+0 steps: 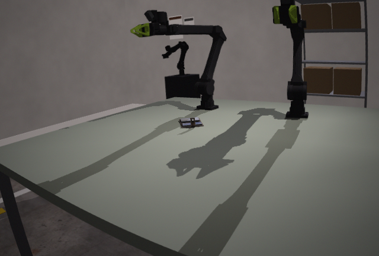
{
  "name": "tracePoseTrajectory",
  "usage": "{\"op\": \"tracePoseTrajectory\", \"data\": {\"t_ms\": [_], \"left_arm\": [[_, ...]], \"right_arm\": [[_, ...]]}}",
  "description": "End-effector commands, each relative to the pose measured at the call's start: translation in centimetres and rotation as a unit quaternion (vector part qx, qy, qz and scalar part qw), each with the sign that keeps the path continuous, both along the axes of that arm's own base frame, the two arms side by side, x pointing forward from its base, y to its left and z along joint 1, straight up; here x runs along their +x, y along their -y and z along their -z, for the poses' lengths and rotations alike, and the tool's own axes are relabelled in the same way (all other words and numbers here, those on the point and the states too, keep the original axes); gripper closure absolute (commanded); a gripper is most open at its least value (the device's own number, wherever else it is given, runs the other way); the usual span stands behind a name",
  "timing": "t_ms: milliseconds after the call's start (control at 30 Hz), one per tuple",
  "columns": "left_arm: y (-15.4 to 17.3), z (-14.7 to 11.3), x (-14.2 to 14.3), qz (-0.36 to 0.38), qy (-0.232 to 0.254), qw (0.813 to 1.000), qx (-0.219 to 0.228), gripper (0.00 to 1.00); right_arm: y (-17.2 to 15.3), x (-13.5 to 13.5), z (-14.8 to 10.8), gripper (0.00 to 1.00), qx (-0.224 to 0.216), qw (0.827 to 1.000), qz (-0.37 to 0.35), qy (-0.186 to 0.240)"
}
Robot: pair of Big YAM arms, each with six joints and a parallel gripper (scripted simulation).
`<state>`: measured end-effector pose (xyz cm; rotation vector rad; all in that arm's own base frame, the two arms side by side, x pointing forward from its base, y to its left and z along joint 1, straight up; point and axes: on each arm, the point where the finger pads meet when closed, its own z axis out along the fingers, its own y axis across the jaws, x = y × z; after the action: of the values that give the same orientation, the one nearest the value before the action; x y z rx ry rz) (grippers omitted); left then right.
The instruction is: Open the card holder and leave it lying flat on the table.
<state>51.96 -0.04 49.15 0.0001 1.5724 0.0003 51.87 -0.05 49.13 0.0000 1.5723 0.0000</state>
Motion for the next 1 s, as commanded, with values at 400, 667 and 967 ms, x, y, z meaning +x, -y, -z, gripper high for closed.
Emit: {"op": "tracePoseTrajectory", "data": {"t_ms": [400, 667, 967], "left_arm": [[0.2, -3.2, -0.7, 0.002, 0.033, 0.999, 0.001, 0.57], [0.2, -3.5, -0.7, 0.002, 0.035, 0.999, 0.001, 0.57], [0.2, -3.8, -0.7, 0.003, 0.038, 0.999, 0.000, 0.57]], "right_arm": [[0.0, 0.7, -4.6, 0.64, 0.000, 0.999, 0.000, 0.033], [0.0, 0.7, -4.8, 0.64, 0.000, 0.999, 0.000, 0.034], [0.0, 0.7, -5.0, 0.64, 0.000, 0.999, 0.000, 0.037]]}}
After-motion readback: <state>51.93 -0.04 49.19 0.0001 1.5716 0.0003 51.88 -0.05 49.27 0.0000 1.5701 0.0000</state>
